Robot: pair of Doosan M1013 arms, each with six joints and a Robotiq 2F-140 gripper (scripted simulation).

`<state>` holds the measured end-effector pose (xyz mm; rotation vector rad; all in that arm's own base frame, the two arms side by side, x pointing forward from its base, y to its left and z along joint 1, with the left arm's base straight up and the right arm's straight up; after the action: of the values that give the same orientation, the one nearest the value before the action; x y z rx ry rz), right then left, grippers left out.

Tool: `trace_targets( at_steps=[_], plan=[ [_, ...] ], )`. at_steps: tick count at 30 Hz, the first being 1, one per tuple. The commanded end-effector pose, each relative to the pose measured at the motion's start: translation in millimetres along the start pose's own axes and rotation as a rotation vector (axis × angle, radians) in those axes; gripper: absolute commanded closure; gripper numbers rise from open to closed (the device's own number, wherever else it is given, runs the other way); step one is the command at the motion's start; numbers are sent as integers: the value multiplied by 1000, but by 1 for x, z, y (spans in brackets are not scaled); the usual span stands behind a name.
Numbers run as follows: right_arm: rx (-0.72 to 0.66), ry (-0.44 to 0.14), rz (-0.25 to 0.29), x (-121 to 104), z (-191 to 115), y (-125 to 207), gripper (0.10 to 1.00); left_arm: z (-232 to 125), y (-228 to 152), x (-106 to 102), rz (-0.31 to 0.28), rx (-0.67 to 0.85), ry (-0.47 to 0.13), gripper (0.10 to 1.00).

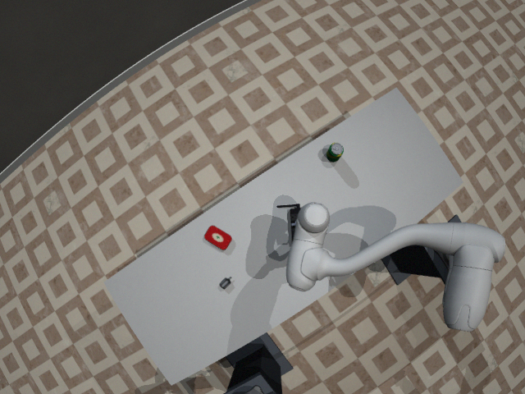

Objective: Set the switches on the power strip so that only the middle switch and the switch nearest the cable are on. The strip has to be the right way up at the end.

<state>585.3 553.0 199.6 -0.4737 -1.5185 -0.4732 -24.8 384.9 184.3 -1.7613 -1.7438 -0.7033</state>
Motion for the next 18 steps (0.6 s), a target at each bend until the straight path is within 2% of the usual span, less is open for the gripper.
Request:
trace_targets(
  at_steps=[1,18],
  plan=[
    [0,0,-2,-4,0,0,999,0,0,0,0,0,1,98],
    [0,0,-2,-21,0,0,999,0,0,0,0,0,1,98]
  ],
)
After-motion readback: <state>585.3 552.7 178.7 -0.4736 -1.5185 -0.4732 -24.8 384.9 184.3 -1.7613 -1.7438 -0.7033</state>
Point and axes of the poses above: on each arm, the point where the finger pads meet when closed, its own x axis back along the fingers, its own y axis across the jaws, z = x × y, the point moved 9 cm from there along x, back along the fingers, and after that the axes turned 1 degree about -x, right-handed, at the moved point
